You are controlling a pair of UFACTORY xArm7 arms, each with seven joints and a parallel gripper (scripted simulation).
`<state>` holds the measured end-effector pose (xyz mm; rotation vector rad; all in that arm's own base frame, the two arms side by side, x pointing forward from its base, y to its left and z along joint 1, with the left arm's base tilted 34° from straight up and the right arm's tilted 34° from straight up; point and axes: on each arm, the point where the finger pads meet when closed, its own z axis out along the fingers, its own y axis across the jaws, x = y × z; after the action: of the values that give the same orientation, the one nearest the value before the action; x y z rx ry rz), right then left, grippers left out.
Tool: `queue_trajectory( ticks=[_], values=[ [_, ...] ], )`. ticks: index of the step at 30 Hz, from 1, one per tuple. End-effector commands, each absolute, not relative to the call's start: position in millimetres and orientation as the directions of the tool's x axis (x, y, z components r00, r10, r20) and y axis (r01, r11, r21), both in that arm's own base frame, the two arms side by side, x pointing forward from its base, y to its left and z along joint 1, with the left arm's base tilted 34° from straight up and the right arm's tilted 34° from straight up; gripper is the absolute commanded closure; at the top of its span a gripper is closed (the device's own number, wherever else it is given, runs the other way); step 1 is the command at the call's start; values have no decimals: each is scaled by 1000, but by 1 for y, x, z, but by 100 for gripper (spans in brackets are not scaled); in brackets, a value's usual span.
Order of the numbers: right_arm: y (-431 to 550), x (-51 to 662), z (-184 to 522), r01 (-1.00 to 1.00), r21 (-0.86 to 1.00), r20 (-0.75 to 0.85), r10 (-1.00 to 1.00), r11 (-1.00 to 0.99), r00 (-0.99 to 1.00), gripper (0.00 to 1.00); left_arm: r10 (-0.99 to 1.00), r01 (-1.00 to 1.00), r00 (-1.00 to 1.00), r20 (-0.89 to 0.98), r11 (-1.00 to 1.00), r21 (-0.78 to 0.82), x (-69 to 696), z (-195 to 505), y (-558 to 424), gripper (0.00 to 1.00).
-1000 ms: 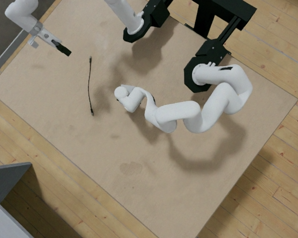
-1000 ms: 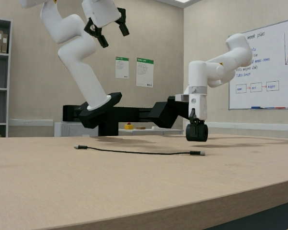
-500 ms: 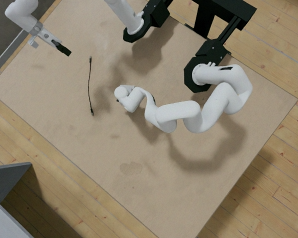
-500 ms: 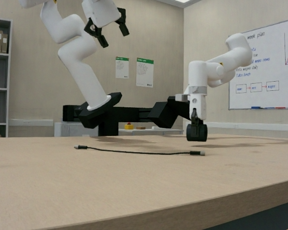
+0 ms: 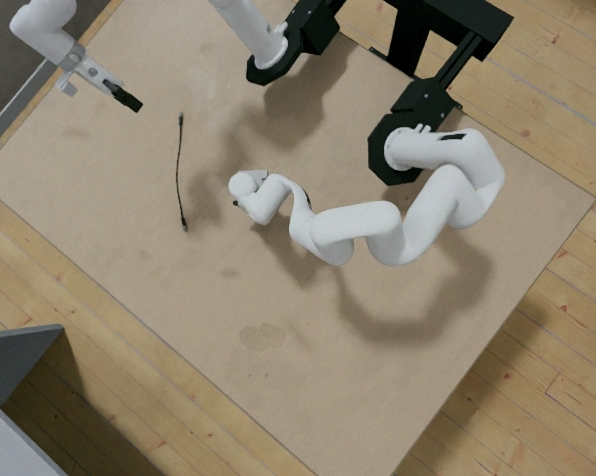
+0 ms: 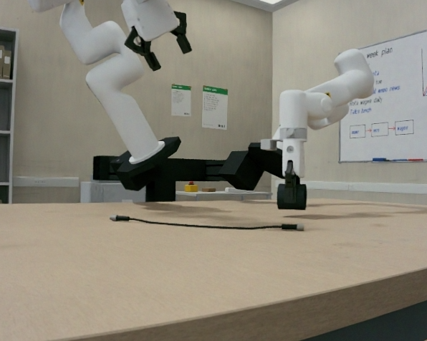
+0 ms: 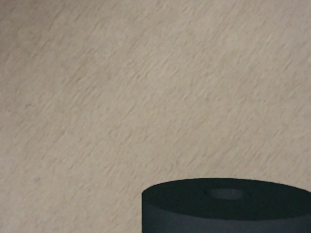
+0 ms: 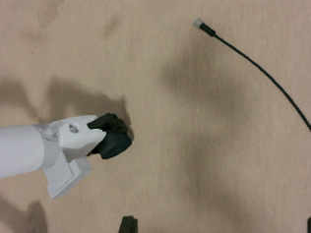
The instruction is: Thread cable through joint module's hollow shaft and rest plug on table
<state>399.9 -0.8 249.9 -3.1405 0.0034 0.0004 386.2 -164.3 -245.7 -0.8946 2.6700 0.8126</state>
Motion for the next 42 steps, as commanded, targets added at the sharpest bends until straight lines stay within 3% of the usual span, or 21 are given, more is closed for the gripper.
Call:
queue_trajectory(
  ticks=[1,42],
  values=[
    [0,401,252,1,0,4,1,-1000,1000,0,-516,-636,-771,-373,650,417,387,-244,-168,23],
    [0,401,252,1,0,4,1,-1000,1000,0,-665,-812,-582,-467,496,307,387,-244,-168,23]
  ],
)
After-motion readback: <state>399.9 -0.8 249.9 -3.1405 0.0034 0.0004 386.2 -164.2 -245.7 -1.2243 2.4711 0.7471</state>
